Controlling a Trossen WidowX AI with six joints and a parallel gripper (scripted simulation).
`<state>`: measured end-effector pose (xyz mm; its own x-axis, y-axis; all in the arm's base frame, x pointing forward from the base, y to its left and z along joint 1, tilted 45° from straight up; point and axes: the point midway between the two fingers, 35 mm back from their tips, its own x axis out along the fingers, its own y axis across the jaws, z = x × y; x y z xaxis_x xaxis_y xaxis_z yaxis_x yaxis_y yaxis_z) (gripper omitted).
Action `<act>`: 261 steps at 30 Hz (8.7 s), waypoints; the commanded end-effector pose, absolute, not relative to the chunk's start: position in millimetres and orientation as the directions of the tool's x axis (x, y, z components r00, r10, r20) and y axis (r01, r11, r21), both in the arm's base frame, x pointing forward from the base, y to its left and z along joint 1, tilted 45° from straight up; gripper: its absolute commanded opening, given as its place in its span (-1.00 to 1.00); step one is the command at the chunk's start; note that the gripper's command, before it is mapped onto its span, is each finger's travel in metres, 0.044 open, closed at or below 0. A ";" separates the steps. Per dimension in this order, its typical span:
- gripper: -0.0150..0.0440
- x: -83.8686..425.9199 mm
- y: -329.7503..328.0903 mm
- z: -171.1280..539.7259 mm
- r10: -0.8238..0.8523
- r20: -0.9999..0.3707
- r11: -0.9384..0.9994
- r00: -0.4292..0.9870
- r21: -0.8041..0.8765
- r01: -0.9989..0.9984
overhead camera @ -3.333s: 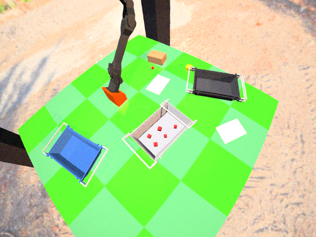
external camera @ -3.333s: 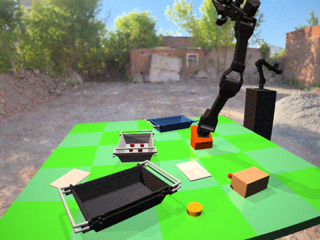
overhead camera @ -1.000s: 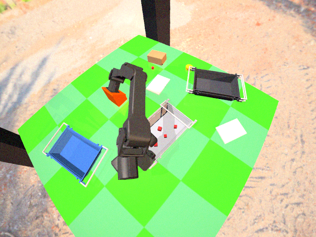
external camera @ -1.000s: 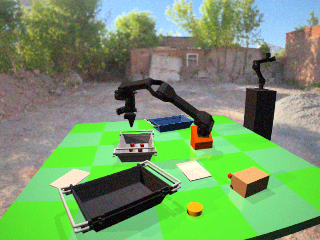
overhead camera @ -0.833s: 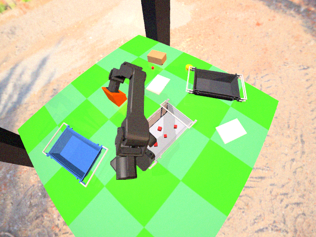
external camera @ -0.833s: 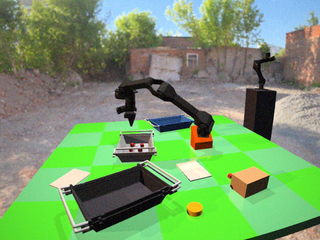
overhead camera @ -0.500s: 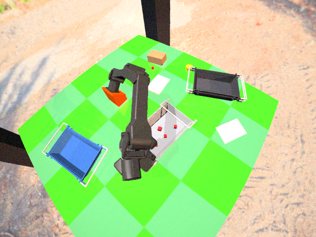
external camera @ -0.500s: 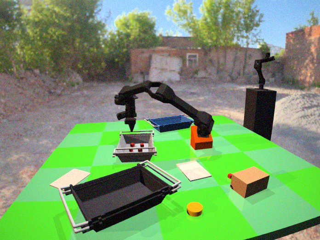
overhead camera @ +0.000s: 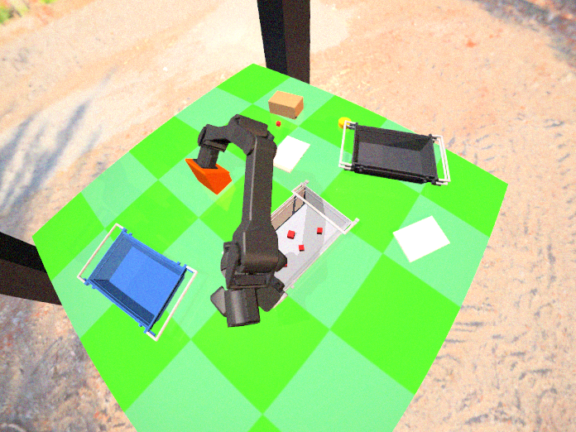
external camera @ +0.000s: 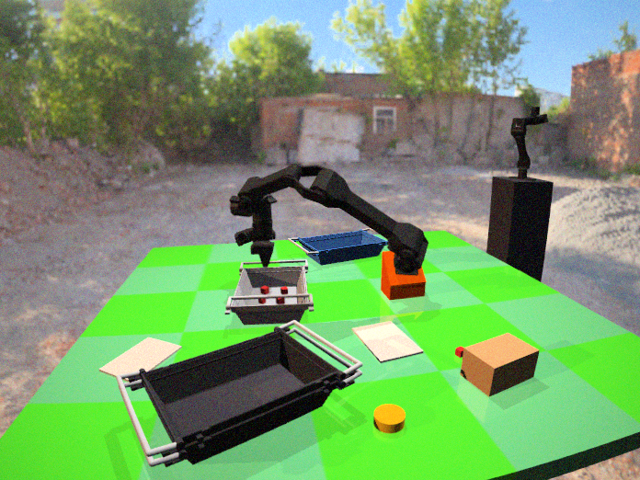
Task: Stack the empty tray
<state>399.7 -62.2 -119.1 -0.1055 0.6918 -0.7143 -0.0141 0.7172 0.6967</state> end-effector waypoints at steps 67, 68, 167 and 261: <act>-0.49 404.4 -41.3 -47.2 0.694 -0.714 0.716 -0.092 0.697 -0.014; -0.49 404.4 -41.3 -47.2 0.694 -0.714 0.716 -0.092 0.697 -0.014; 1.00 109.5 -237.8 -174.3 0.677 -0.728 0.664 -0.105 0.666 -0.340; -0.49 108.5 -234.6 -178.3 0.678 -0.728 0.663 -0.105 0.666 -0.342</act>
<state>108.1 -225.3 -192.5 -0.1012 0.6776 -0.7285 -0.3369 0.6656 0.6659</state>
